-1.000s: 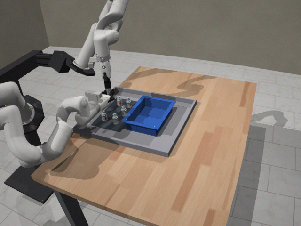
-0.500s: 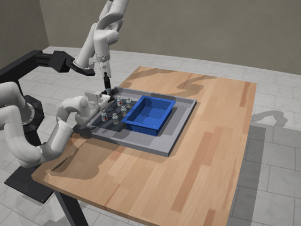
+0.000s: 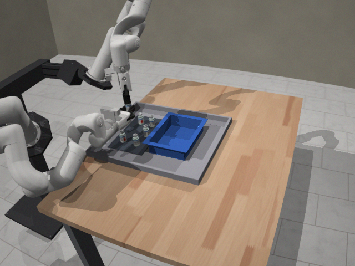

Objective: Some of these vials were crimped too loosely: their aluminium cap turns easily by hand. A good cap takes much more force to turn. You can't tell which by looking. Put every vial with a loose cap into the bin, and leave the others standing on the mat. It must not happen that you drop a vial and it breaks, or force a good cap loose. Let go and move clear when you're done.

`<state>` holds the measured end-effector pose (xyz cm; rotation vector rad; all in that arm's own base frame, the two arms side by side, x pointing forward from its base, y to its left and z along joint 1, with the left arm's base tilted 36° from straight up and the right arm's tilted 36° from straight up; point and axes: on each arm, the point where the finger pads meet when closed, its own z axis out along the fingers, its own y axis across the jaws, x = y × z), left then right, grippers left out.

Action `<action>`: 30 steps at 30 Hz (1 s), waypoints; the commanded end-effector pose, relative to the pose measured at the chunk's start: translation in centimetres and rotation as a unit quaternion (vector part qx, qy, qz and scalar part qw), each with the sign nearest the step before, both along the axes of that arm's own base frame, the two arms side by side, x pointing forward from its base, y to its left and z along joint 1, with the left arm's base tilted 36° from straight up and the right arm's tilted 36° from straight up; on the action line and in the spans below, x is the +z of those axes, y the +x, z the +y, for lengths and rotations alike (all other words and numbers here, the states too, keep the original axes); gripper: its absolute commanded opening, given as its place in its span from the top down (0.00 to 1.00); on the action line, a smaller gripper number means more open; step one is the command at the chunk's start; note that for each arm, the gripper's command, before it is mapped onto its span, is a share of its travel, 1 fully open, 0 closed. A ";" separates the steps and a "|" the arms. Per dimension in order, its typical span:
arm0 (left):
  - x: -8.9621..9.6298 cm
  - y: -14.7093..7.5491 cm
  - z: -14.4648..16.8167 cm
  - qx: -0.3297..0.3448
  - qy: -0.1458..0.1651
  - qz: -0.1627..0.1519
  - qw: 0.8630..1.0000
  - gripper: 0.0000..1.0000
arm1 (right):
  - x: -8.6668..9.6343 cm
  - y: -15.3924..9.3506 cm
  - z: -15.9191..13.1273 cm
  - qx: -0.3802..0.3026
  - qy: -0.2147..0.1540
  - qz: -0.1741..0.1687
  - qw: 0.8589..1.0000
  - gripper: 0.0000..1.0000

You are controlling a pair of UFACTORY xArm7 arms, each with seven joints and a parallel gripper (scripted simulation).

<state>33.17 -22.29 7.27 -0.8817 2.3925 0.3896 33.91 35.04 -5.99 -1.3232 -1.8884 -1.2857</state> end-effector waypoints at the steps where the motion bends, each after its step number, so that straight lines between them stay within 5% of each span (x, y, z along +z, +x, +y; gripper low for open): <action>1: 0.1 0.0 -0.2 -0.004 0.000 0.001 1.000 0.77 | 0.2 -0.1 0.1 0.002 0.002 -0.001 1.000 1.00; 30: 0.1 0.0 -0.2 0.037 -0.021 -0.023 0.999 0.77 | 0.2 -0.1 0.1 0.002 0.002 -0.001 1.000 1.00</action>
